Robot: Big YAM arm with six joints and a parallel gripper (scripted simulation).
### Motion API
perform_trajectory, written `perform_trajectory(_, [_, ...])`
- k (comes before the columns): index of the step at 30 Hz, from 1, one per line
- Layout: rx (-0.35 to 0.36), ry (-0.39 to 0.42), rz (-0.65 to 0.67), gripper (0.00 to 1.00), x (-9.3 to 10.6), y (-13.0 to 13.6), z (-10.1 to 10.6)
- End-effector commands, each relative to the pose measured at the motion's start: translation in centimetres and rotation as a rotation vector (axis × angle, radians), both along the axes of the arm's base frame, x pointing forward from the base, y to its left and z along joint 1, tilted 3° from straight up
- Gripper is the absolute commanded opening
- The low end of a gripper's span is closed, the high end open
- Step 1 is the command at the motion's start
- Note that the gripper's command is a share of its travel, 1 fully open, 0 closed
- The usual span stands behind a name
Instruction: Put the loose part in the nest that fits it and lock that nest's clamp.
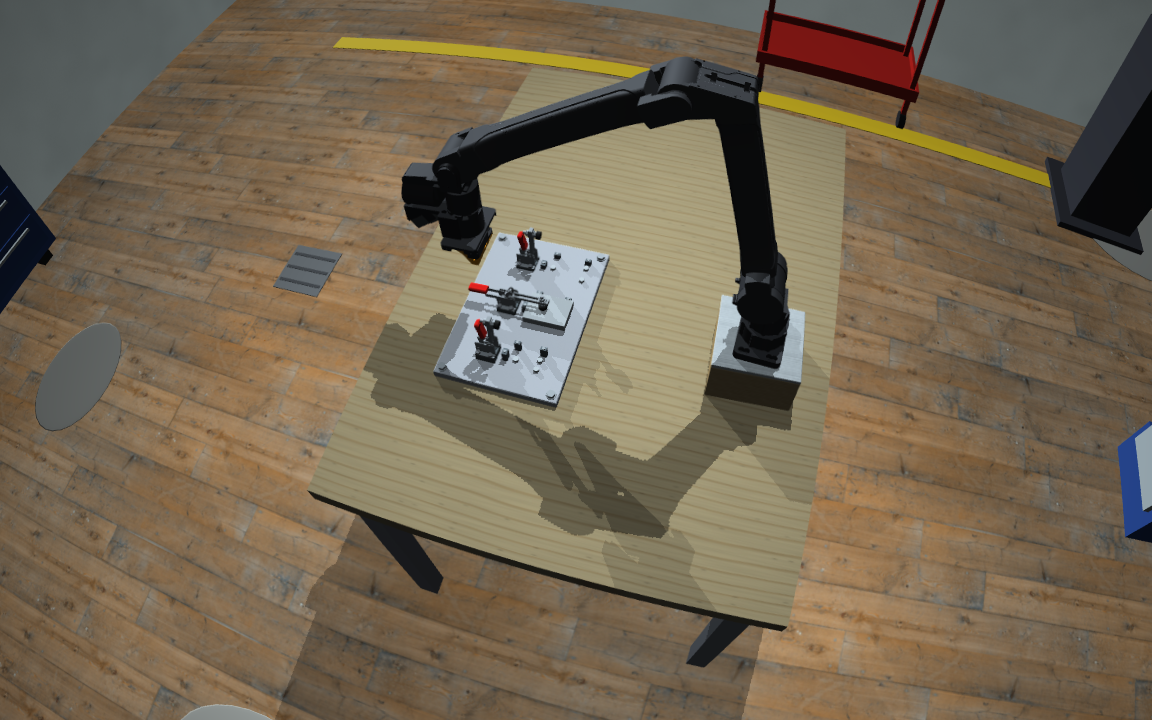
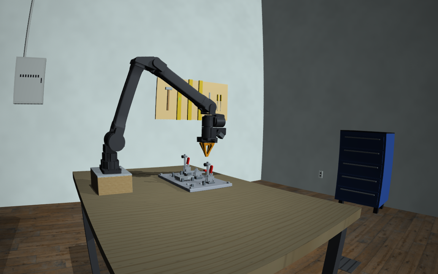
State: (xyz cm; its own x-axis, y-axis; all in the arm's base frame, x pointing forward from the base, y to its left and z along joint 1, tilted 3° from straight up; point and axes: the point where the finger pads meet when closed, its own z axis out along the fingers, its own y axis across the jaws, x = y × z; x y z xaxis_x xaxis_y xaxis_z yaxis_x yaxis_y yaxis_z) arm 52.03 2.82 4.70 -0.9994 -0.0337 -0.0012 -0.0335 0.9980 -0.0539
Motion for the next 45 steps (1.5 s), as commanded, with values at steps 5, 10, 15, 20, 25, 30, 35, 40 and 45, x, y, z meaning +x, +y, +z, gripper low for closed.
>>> perform_trajectory(5, [0.004,-0.054,-0.004,0.0,1.76,0.85,2.33])
perform_trajectory(10, [0.004,-0.054,-0.004,0.0,1.76,0.85,2.33])
perform_trajectory(15, [0.004,-0.054,-0.004,0.0,1.76,0.85,2.33])
perform_trajectory(20, [0.004,-0.054,-0.004,0.0,1.76,0.85,2.33])
perform_trajectory(25, [0.004,-0.054,-0.004,0.0,1.76,0.85,2.33])
perform_trajectory(30, [0.004,-0.054,-0.004,1.0,1.76,0.85,2.33])
perform_trajectory(35, [0.004,-0.054,-0.004,1.0,1.76,0.85,2.33])
perform_trajectory(40, [0.004,-0.054,-0.004,1.0,1.76,0.85,2.33])
perform_trajectory(45, [0.004,-0.054,-0.004,1.0,1.76,0.85,2.33])
